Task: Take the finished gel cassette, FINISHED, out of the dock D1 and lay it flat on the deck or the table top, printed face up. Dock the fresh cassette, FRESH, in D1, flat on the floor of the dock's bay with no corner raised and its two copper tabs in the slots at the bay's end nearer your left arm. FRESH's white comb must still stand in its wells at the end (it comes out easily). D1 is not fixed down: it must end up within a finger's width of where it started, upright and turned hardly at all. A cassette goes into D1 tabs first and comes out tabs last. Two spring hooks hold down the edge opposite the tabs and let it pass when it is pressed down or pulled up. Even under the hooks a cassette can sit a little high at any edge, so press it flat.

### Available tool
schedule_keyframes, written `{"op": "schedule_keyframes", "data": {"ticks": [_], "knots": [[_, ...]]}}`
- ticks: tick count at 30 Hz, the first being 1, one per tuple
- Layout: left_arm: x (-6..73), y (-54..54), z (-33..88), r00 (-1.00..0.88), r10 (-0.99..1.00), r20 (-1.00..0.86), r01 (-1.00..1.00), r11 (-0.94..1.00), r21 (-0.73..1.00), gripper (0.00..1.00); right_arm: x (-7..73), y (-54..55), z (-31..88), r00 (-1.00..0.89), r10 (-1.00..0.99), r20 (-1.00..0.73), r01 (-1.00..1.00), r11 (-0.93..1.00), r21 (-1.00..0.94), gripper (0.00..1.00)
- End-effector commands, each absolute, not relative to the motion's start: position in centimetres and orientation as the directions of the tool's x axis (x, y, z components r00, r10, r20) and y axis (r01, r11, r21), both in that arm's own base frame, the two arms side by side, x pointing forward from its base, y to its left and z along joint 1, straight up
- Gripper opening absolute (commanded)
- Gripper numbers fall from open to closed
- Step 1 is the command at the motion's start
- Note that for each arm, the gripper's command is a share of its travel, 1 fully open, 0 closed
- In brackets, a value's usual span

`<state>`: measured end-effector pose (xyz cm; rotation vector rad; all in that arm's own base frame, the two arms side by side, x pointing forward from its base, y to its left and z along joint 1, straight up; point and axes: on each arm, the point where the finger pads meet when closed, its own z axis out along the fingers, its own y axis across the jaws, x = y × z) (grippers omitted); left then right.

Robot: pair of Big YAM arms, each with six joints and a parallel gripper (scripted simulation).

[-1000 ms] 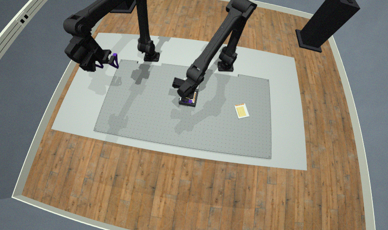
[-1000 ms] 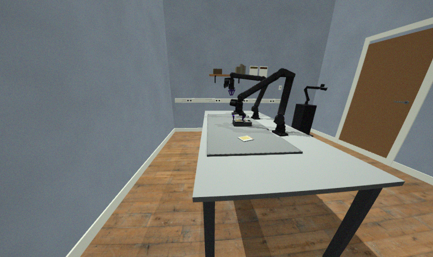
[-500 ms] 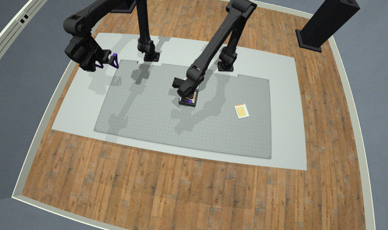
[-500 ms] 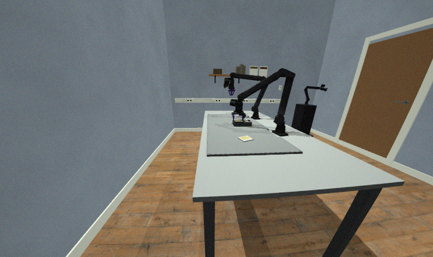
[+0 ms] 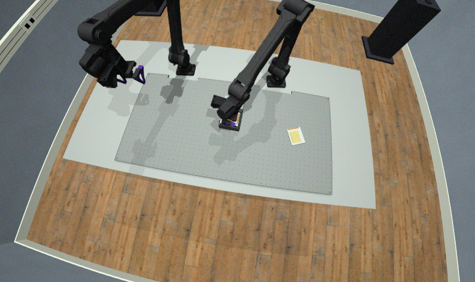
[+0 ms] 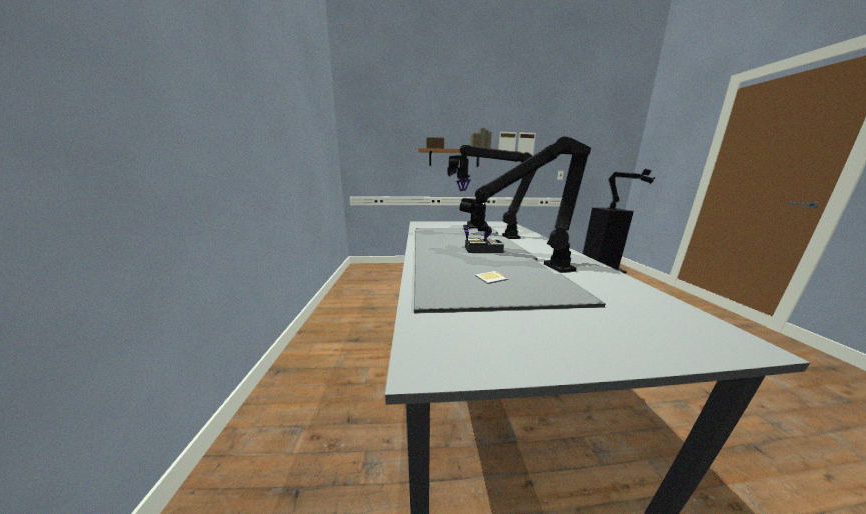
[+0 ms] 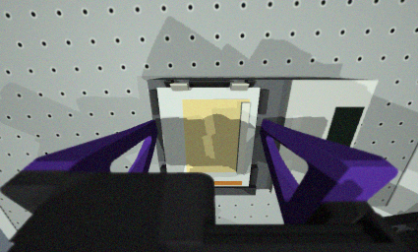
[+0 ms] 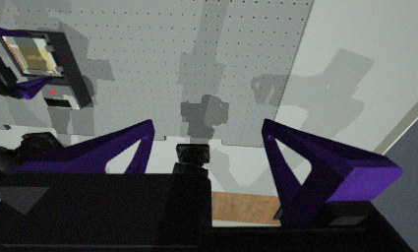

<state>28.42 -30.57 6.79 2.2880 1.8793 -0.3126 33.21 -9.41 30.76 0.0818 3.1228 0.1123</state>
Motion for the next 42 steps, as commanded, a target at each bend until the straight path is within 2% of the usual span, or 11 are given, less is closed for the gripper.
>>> {"op": "schedule_keyframes", "data": {"ticks": [1,42], "knots": [[28.67,-30.6,7.78,0.189,0.945,-0.268,0.981,-0.195,0.005,0.98,34.14,-10.07,32.73,-0.997,0.073,-0.026,0.071,0.995,0.069,1.0],[29.16,-30.62,8.72,0.192,0.942,-0.275,0.981,-0.195,0.017,0.98,34.14,-10.07,32.73,-0.997,0.073,-0.026,0.071,0.995,0.069,1.0]]}}
